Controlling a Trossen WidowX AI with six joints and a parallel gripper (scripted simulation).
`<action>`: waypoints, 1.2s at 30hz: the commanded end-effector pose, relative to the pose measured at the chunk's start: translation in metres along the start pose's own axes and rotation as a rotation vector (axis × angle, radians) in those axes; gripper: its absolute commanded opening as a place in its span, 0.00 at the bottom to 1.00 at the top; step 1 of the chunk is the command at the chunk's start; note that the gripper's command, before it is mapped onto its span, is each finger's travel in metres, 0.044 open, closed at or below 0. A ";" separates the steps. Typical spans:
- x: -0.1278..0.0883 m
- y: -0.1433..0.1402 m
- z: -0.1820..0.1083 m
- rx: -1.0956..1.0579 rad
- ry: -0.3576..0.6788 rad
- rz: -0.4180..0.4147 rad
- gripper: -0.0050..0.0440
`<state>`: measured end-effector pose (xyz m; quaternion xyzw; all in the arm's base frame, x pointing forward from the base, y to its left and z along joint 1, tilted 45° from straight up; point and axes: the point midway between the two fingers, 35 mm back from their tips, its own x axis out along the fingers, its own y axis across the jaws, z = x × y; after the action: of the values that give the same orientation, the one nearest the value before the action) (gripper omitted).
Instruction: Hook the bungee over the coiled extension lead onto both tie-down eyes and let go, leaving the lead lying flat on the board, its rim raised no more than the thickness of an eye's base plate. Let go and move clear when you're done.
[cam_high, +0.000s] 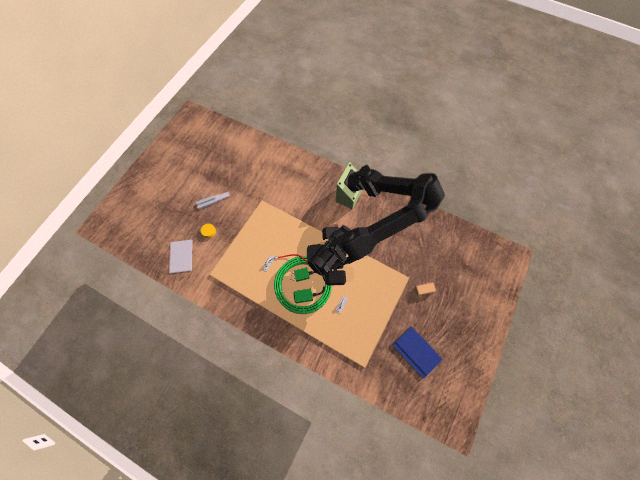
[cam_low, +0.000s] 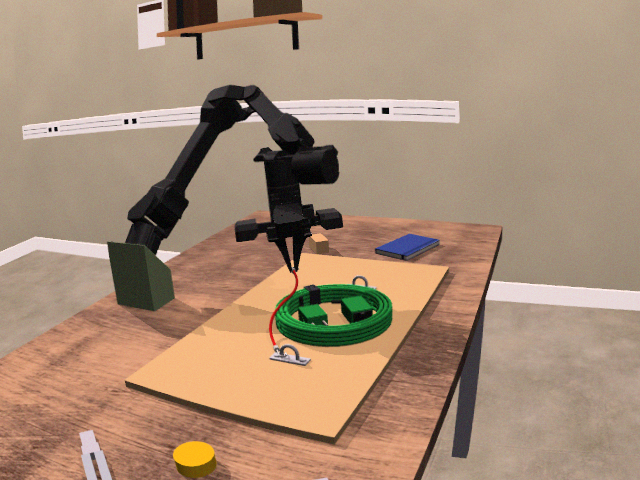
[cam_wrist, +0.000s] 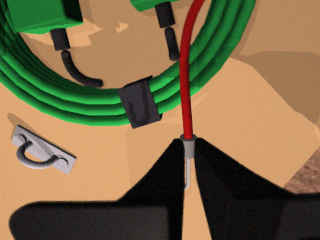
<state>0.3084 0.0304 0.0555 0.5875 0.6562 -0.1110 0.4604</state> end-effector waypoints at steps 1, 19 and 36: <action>-0.002 0.009 0.000 0.016 -0.007 0.015 0.00; -0.001 0.028 -0.003 0.113 -0.011 0.035 0.00; -0.001 0.044 -0.008 0.204 -0.010 0.055 0.00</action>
<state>0.3371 0.0462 0.0724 0.6417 0.6287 -0.1667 0.4064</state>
